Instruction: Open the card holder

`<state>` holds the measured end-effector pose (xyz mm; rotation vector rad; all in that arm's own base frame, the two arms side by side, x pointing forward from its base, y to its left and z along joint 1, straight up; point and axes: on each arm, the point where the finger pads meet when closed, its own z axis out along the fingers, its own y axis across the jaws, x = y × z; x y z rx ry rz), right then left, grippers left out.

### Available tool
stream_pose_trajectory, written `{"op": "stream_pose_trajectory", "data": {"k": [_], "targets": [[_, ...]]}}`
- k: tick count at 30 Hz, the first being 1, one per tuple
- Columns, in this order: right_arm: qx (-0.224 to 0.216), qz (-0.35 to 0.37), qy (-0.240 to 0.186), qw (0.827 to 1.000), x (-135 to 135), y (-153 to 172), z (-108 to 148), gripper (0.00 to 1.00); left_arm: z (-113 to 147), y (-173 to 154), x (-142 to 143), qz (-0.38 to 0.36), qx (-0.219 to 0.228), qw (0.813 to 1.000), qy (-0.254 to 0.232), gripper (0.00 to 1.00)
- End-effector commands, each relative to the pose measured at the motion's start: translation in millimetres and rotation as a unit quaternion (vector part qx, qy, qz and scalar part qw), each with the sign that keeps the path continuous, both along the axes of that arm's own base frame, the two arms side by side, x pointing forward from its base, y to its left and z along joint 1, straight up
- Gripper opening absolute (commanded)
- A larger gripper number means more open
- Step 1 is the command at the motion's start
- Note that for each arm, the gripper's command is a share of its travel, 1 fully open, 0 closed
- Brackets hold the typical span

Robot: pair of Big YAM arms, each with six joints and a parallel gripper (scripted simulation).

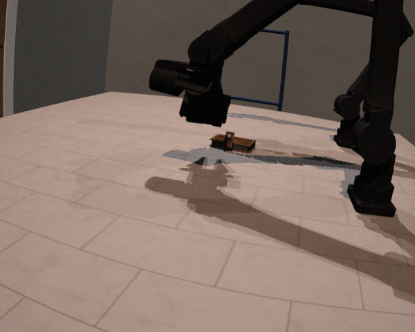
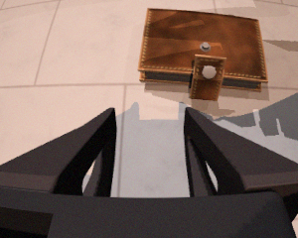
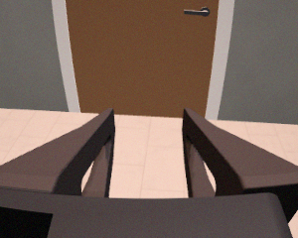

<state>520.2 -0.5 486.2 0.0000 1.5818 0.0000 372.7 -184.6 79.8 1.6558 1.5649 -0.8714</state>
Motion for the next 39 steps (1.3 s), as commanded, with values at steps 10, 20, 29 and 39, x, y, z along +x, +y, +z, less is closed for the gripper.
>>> {"op": "stream_pose_trajectory", "data": {"k": [10, 20, 29, 39], "targets": [[0.0, 0.0, -0.023, 1.0, -1.5, 0.0, 26.4, 0.36, -18.6, -11.9, -40.2, -0.061, -0.05, 0.997, 0.022, 0.36], [0.0, 0.0, -0.023, 1.0, -1.5, 0.0, 26.4, 0.36, -24.7, -13.7, -45.8, -0.054, -0.055, 0.996, 0.049, 0.36], [0.0, 0.0, -0.023, 1.0, -1.5, 0.0, 26.4, 0.36, -17.0, -19.9, -38.5, -0.057, -0.058, 0.996, 0.023, 0.36], [0.0, 0.0, -0.023, 1.0, -1.5, 0.0, 26.4, 0.36, -26.9, -37.0, -41.7, -0.049, -0.055, 0.997, 0.034, 0.36]]}}
